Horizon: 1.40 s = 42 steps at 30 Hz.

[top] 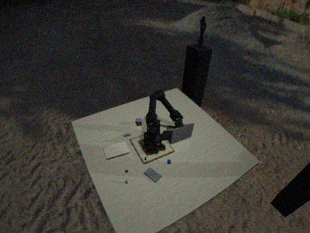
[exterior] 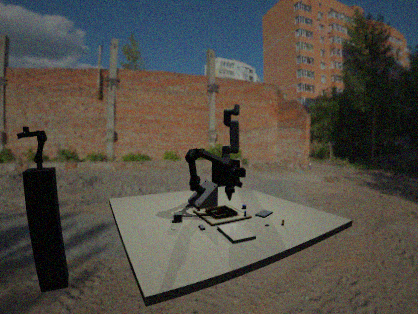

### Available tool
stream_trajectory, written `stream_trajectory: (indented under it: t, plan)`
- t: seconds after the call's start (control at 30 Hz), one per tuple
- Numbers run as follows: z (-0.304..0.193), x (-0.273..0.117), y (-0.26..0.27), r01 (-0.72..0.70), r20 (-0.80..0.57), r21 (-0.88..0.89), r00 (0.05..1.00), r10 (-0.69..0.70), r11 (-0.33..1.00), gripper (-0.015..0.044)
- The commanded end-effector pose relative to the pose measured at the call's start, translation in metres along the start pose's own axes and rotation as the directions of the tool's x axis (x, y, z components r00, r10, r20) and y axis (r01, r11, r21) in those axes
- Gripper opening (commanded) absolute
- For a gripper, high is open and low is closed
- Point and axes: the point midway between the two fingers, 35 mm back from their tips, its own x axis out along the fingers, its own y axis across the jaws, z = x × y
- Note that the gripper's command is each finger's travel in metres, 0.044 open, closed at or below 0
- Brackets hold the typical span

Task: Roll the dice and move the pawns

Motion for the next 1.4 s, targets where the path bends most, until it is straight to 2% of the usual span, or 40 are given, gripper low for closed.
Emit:
stream_trajectory:
  t: [0.0,0.37,0.67,1.27,1.37]
  plan:
    - [0.056,0.006,0.042,0.005,0.012,0.582,1.000,-0.014,0.813,0.0275]
    - [0.090,0.020,0.079,0.011,0.000,0.904,1.000,-0.026,0.428,0.0275]
    - [0.112,0.037,0.111,0.014,-0.013,1.000,0.999,-0.040,0.018,0.0275]
    - [0.111,0.037,0.111,0.014,-0.013,1.000,0.999,-0.041,0.006,0.0275]
    - [0.110,0.051,0.110,0.014,-0.014,1.000,0.999,-0.041,0.006,0.0275]
